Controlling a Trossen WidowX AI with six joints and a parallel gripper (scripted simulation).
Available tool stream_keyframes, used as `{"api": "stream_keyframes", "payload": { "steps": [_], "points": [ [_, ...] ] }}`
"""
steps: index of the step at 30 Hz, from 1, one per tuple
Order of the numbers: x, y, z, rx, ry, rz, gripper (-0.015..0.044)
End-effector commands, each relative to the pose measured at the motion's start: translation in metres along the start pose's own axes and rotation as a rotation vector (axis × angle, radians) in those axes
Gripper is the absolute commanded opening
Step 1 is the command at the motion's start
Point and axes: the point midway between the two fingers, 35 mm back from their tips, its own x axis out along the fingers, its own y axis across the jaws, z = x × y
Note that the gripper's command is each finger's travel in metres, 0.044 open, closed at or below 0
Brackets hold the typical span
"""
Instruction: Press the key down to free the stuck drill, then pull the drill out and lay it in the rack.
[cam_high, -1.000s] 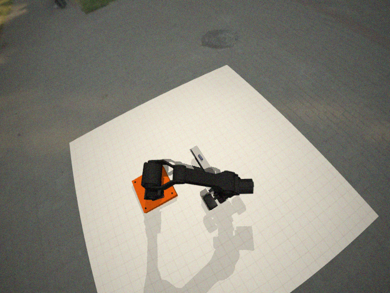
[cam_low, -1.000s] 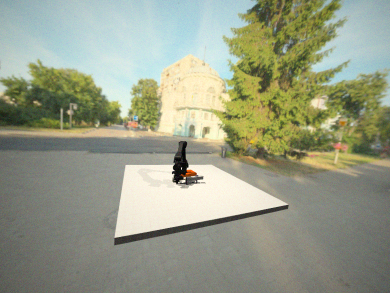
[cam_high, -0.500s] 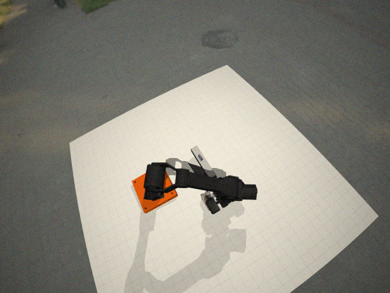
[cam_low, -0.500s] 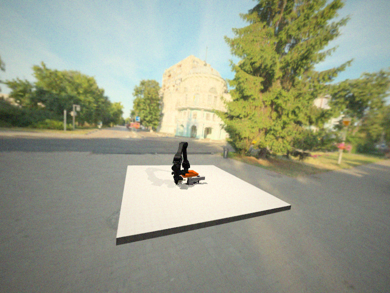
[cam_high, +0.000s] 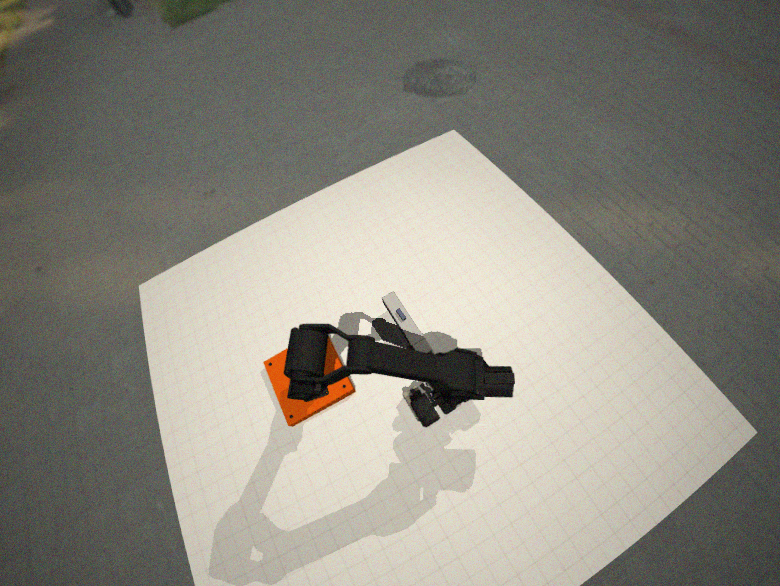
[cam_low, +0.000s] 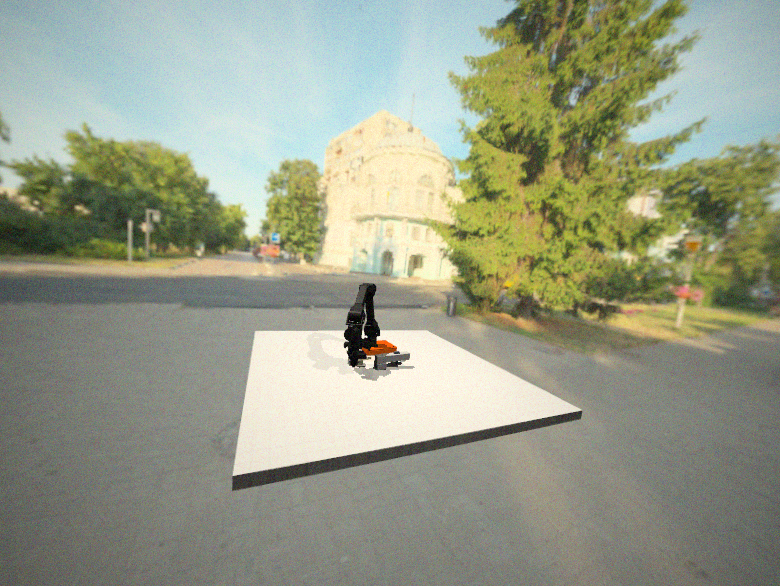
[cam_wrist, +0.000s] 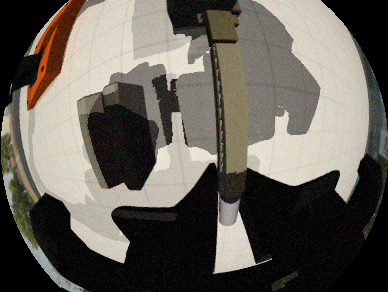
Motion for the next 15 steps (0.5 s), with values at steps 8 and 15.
{"api": "stream_keyframes", "payload": {
  "steps": [8, 15],
  "points": [
    [-0.0072, 0.0002, 0.0010, 0.003, 0.004, -0.001, 0.0000],
    [-0.0111, 0.0004, 0.0019, 0.003, 0.004, -0.001, 0.0000]
  ]
}}
